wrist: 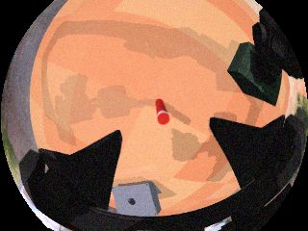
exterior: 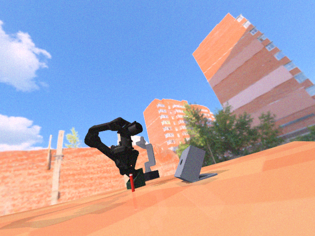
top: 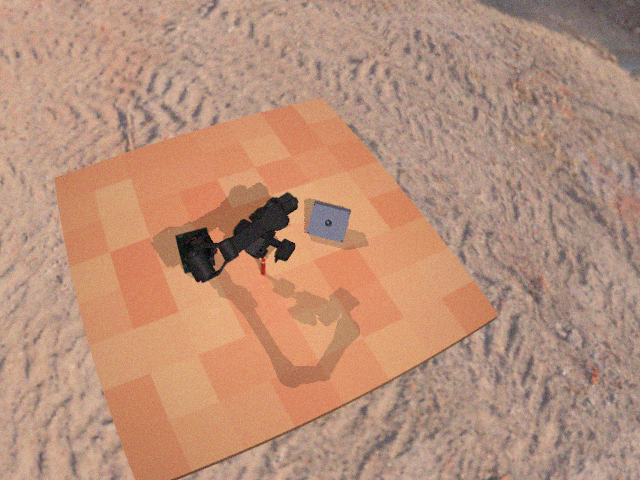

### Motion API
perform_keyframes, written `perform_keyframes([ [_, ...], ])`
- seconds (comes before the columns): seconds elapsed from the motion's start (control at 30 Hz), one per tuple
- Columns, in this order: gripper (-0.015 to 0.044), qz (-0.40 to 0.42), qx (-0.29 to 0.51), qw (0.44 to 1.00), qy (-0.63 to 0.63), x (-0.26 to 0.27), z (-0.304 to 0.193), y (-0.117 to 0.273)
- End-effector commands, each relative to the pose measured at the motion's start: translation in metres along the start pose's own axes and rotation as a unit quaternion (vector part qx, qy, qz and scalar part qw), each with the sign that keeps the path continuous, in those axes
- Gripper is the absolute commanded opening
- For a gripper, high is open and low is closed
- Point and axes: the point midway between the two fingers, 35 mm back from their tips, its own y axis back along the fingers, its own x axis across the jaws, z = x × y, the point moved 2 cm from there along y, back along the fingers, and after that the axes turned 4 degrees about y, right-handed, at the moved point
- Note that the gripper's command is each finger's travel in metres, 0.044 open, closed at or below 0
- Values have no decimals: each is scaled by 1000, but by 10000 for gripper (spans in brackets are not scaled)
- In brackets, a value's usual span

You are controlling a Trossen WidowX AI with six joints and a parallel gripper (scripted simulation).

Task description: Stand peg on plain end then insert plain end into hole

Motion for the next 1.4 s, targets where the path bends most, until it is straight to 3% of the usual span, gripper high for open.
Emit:
perform_keyframes([
  [0.0,440,3,0,999,-54,1,0,-1],
  [0.27,440,3,0,989,-147,1,0,-2],
  [1.37,440,2,2,989,-149,2,-1,-45],
])
